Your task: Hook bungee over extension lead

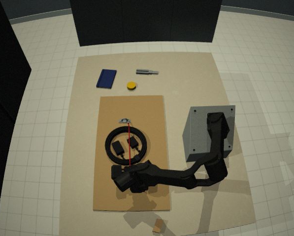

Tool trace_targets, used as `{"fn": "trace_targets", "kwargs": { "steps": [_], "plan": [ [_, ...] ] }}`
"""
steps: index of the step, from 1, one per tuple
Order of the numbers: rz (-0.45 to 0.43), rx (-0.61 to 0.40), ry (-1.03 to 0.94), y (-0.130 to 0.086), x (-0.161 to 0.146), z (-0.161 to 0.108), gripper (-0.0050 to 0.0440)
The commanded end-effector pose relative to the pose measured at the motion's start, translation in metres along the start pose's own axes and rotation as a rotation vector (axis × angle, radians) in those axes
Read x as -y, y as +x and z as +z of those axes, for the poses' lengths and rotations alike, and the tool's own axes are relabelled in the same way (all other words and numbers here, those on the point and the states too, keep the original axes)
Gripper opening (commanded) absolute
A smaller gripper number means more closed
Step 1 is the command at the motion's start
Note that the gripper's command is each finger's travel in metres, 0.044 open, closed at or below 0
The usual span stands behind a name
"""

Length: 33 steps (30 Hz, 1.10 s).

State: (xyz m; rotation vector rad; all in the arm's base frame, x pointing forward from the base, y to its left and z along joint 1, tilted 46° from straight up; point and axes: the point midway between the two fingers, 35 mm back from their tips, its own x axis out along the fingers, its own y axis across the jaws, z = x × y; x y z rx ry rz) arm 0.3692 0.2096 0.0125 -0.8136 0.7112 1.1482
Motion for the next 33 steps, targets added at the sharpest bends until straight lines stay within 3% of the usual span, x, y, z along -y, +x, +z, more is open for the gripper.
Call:
{"fn": "trace_targets", "kwargs": {
  "steps": [1, 33],
  "plan": [
    [-0.045, 0.145, -0.097, -0.014, 0.016, 0.060, -0.0050],
    [-0.049, 0.150, -0.119, -0.011, 0.027, 0.049, -0.0050]
  ]
}}
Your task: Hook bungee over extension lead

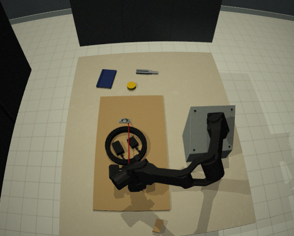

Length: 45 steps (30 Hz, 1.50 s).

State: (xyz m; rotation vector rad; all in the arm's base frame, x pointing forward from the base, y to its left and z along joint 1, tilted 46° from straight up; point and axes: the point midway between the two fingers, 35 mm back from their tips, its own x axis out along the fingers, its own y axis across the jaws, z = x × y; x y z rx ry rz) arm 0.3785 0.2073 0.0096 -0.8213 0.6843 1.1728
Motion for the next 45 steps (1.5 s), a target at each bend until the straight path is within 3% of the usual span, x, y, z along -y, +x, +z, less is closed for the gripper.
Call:
{"fn": "trace_targets", "kwargs": {
  "steps": [1, 45],
  "plan": [
    [-0.057, 0.130, -0.095, -0.014, 0.020, 0.051, -0.0050],
    [-0.053, 0.123, -0.073, -0.014, 0.012, 0.036, -0.0050]
  ]
}}
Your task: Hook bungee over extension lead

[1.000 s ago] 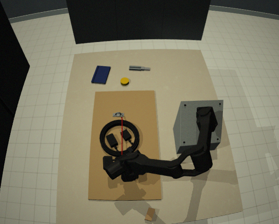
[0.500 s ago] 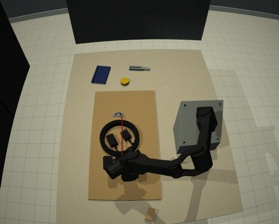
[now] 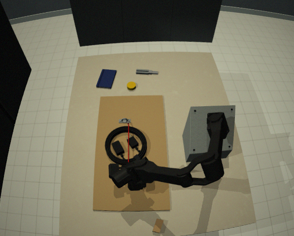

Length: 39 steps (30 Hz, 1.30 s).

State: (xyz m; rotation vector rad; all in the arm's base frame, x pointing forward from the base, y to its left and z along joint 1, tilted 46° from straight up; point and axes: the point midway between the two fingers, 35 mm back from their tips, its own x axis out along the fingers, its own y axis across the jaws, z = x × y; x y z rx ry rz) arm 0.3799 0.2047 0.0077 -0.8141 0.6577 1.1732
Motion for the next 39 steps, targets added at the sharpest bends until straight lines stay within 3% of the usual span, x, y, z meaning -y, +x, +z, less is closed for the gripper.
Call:
{"fn": "trace_targets", "kwargs": {
  "steps": [1, 39],
  "plan": [
    [-0.042, 0.101, -0.067, -0.013, 0.011, 0.039, -0.0050],
    [-0.037, 0.094, -0.044, -0.009, 0.005, 0.017, -0.0050]
  ]
}}
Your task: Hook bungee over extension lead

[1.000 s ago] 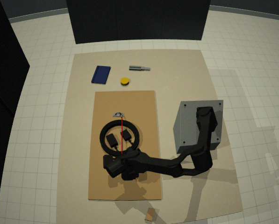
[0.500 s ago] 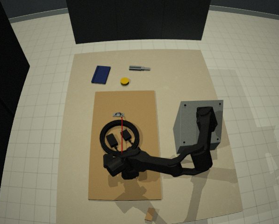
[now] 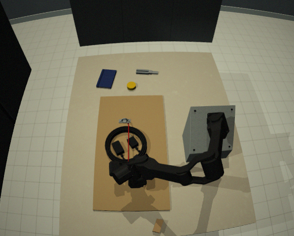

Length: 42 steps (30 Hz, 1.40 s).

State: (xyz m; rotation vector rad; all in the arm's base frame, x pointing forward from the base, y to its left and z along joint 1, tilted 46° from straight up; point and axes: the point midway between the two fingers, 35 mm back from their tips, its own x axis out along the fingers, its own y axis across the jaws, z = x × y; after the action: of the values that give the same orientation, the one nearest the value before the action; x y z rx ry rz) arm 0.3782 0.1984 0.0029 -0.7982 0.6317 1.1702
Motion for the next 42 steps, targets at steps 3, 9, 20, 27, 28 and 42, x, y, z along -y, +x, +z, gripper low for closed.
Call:
{"fn": "trace_targets", "kwargs": {
  "steps": [3, 9, 20, 27, 28, 42],
  "plan": [
    [-0.024, 0.067, -0.043, -0.008, 0.006, 0.024, -0.0050],
    [-0.021, 0.015, -0.009, -0.006, 0.005, 0.005, -0.0050],
    [-0.021, 0.015, -0.009, -0.006, 0.005, 0.005, 0.0150],
    [-0.049, 0.025, -0.017, -0.014, 0.016, 0.006, 0.0150],
    [-0.063, 0.020, -0.011, -0.020, 0.019, 0.000, 0.0150],
    [-0.051, 0.071, 0.011, -0.125, 0.064, -0.026, 0.0150]
  ]
}}
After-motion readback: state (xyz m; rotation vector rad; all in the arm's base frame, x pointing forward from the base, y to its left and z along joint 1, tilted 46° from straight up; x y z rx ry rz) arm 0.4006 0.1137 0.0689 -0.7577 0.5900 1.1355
